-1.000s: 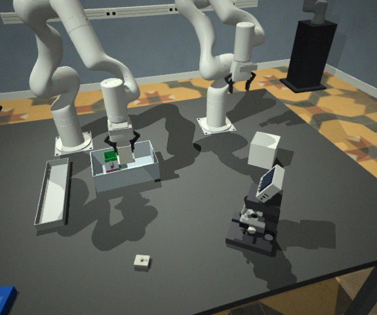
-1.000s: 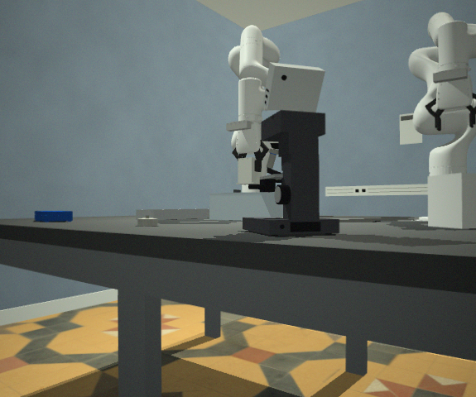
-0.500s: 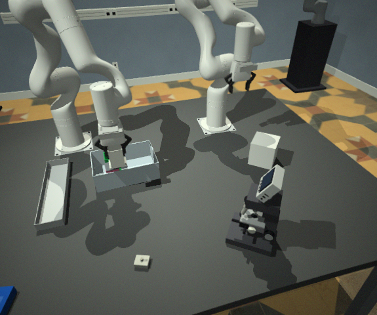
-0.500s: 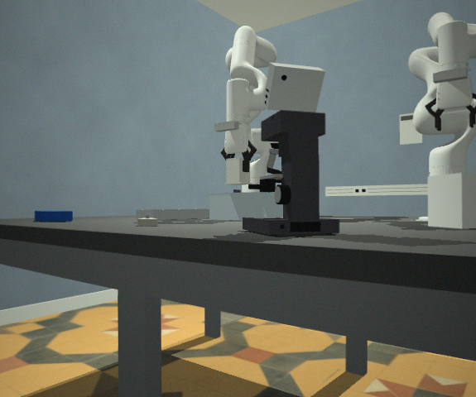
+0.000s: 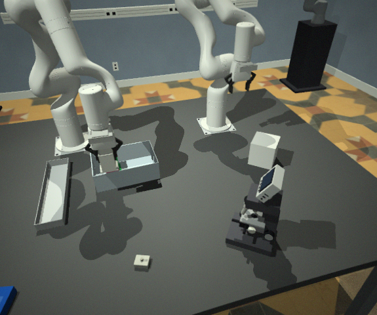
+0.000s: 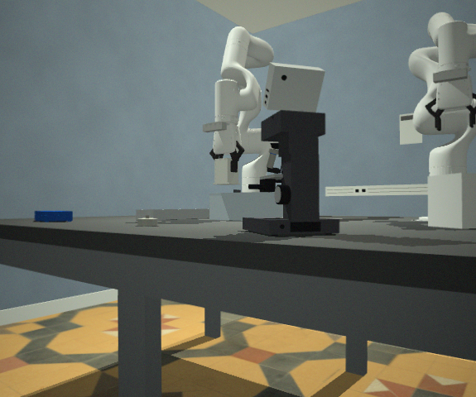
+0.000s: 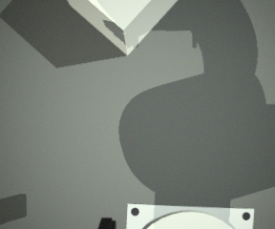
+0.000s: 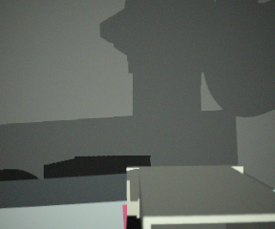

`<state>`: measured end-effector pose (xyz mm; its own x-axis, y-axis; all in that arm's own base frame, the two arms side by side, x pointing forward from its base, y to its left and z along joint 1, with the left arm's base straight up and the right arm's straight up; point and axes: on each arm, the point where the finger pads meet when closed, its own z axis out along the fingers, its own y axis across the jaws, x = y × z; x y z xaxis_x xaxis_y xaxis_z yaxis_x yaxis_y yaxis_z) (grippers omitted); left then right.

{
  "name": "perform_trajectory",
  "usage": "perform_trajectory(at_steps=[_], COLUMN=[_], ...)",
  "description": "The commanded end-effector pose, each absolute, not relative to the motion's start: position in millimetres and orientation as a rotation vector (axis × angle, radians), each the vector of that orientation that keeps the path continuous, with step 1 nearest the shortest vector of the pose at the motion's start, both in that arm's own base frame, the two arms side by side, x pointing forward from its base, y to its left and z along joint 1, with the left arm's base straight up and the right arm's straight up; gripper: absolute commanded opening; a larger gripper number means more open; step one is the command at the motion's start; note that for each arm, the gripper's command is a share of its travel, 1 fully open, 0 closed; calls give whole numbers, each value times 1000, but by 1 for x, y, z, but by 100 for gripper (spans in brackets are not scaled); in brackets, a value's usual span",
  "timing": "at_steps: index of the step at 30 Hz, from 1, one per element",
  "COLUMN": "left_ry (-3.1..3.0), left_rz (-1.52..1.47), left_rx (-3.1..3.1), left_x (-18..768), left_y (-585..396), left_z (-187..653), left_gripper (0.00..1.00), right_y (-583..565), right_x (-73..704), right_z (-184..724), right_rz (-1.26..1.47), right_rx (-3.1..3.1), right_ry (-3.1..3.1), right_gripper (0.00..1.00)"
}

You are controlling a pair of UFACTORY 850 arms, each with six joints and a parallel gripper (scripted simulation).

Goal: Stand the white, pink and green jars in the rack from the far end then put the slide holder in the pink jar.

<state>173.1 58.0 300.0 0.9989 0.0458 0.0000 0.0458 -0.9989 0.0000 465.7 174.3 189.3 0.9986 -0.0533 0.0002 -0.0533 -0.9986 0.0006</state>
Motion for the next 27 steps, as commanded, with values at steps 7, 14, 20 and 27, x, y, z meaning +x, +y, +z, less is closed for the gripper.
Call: perform_trajectory(at_steps=[7, 14, 20, 27], left_ry=[-72, -72, -72, -72], left_rz=[-2, -2, -2, -2], left_rx=[-3140, -3140, -3140, -3140], left_x=[174, 174, 174, 174], left_y=[58, 58, 58, 58], left_z=[301, 301, 301, 301], left_gripper=[100, 100, 100, 100], right_y=[151, 129, 111, 95], right_x=[476, 485, 493, 499], right_z=[190, 190, 190, 190], right_rz=[3, 3, 3, 3], right_rx=[3141, 3141, 3141, 3141], right_ry=[-83, -83, -83, -83], right_gripper=[0, 0, 0, 0])
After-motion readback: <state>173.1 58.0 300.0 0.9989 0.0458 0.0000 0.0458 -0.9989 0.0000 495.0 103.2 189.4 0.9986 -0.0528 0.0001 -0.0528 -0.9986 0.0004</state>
